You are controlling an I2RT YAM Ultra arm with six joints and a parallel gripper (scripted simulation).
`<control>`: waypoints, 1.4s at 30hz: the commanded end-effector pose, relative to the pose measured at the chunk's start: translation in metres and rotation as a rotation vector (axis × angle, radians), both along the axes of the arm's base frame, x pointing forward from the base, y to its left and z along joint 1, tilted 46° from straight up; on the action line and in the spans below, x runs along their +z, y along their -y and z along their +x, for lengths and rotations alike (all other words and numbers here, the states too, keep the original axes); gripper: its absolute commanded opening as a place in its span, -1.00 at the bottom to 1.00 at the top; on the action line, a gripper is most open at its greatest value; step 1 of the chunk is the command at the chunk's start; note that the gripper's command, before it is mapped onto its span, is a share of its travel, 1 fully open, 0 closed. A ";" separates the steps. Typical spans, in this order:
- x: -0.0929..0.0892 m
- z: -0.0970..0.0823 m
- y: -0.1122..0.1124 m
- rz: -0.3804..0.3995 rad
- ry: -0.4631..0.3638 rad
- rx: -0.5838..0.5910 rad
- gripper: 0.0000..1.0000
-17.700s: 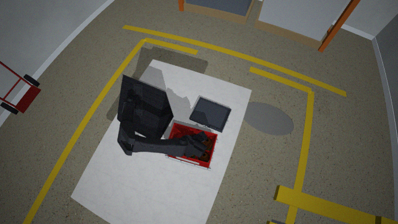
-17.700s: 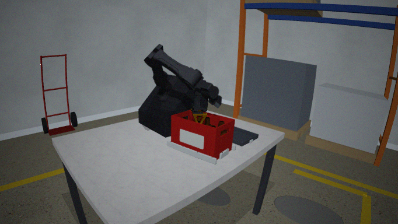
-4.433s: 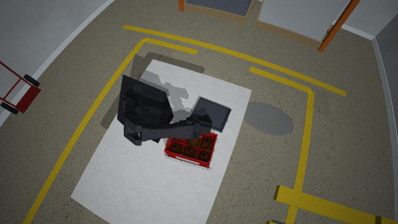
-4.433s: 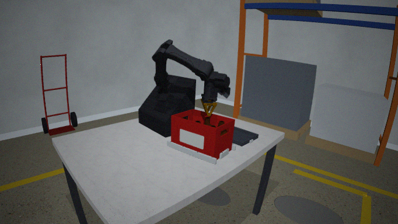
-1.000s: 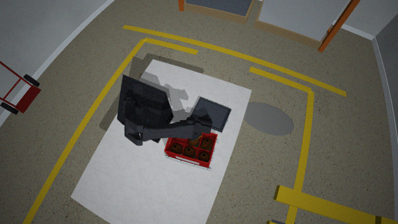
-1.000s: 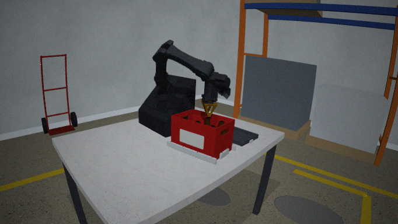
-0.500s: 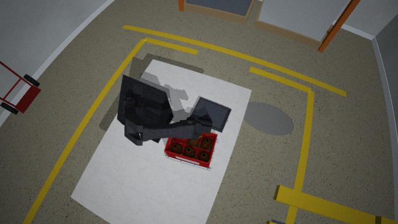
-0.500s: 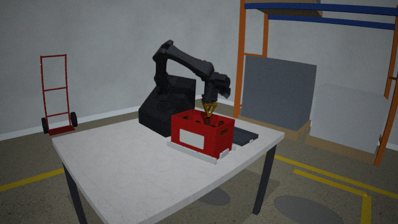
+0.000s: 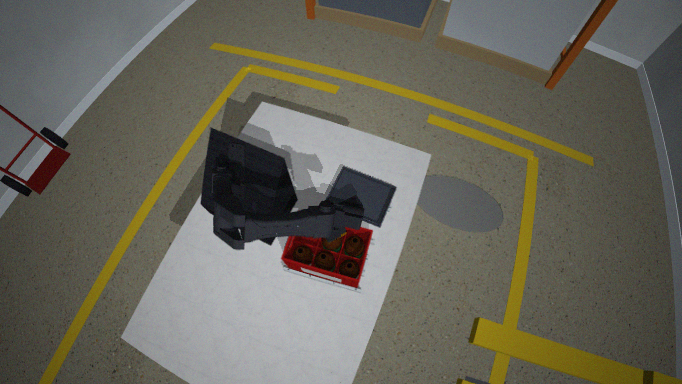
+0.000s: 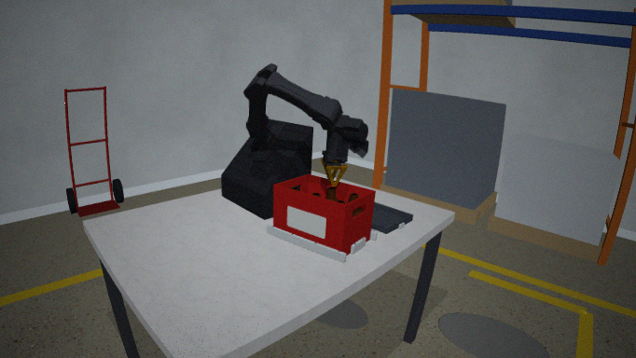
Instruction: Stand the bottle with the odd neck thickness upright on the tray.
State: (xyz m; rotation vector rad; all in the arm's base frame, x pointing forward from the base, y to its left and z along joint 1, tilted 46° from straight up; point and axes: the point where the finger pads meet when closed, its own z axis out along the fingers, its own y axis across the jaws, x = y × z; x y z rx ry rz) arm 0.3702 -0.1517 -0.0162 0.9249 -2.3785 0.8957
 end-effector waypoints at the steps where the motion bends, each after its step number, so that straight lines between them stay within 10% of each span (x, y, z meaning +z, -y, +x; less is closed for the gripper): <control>1: 0.010 0.011 -0.009 0.004 0.043 0.019 0.21; 42: 0.014 0.014 -0.008 0.003 0.044 0.023 0.21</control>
